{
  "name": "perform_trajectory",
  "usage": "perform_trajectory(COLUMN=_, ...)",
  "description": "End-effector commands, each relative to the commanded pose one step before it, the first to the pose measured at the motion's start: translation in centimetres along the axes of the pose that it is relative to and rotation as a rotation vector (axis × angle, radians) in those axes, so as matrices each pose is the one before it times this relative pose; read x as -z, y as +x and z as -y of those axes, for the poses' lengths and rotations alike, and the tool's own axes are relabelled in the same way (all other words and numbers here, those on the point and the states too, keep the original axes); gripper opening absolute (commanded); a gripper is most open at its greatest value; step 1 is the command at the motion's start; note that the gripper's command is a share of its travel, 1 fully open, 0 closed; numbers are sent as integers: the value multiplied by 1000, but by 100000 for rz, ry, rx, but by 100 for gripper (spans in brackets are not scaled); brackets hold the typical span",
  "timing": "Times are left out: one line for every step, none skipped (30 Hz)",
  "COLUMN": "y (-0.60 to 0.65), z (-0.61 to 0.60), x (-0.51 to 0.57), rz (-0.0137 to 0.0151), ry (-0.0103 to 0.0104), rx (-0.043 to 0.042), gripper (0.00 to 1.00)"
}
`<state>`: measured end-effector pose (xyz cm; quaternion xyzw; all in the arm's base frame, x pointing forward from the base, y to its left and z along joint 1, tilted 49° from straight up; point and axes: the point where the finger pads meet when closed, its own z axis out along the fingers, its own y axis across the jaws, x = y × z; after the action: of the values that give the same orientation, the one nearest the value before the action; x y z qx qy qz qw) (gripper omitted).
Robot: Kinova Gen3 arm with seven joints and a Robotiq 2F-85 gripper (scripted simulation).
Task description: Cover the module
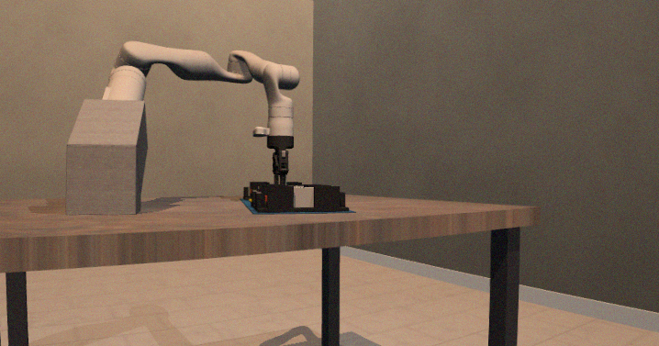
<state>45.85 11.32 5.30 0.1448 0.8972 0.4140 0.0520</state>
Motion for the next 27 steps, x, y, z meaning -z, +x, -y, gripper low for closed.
perform_trajectory(y=-61, z=4, x=-167, rz=185, ry=-3, rx=-7, gripper=100)
perform_trajectory(y=0, z=0, x=-100, rz=0, ry=0, rx=0, gripper=100)
perform_trajectory(y=0, z=0, x=-100, rz=0, ry=0, rx=0, gripper=100)
perform_trajectory(y=0, z=0, x=-100, rz=0, ry=0, rx=0, gripper=100)
perform_trajectory(y=0, z=0, x=-100, rz=0, ry=0, rx=0, gripper=100)
perform_trajectory(y=0, z=0, x=0, rz=0, ry=0, rx=0, gripper=100)
perform_trajectory(y=0, z=0, x=0, rz=0, ry=0, rx=0, gripper=100)
perform_trajectory(y=0, z=0, x=0, rz=0, ry=0, rx=0, gripper=100)
perform_trajectory(y=0, z=0, x=0, rz=0, ry=0, rx=0, gripper=100)
perform_trajectory(y=0, z=0, x=0, rz=0, ry=0, rx=0, gripper=100)
perform_trajectory(y=0, z=0, x=0, rz=0, ry=0, rx=0, gripper=100)
perform_trajectory(y=0, z=0, x=0, rz=0, ry=0, rx=0, gripper=100)
perform_trajectory(y=0, z=0, x=-99, rz=2, ry=0, rx=0, gripper=100)
perform_trajectory(y=0, z=0, x=-100, rz=0, ry=0, rx=0, gripper=100)
perform_trajectory(y=0, z=0, x=-100, rz=0, ry=0, rx=0, gripper=100)
perform_trajectory(y=0, z=0, x=-100, rz=0, ry=0, rx=0, gripper=100)
perform_trajectory(y=0, z=0, x=-100, rz=0, ry=0, rx=0, gripper=100)
perform_trajectory(y=0, z=0, x=-100, rz=0, ry=0, rx=0, gripper=100)
perform_trajectory(y=0, z=0, x=-100, rz=0, ry=0, rx=0, gripper=100)
perform_trajectory(y=0, z=0, x=-100, rz=0, ry=0, rx=0, gripper=100)
perform_trajectory(y=0, z=0, x=-100, rz=0, ry=0, rx=0, gripper=100)
perform_trajectory(y=0, z=0, x=-100, rz=0, ry=0, rx=0, gripper=100)
perform_trajectory(y=0, z=0, x=0, rz=0, ry=0, rx=0, gripper=100)
perform_trajectory(y=0, z=0, x=0, rz=0, ry=0, rx=0, gripper=100)
perform_trajectory(y=0, z=0, x=0, rz=0, ry=0, rx=0, gripper=100)
perform_trajectory(y=0, z=0, x=0, rz=0, ry=0, rx=0, gripper=100)
perform_trajectory(y=0, z=0, x=0, rz=0, ry=0, rx=0, gripper=100)
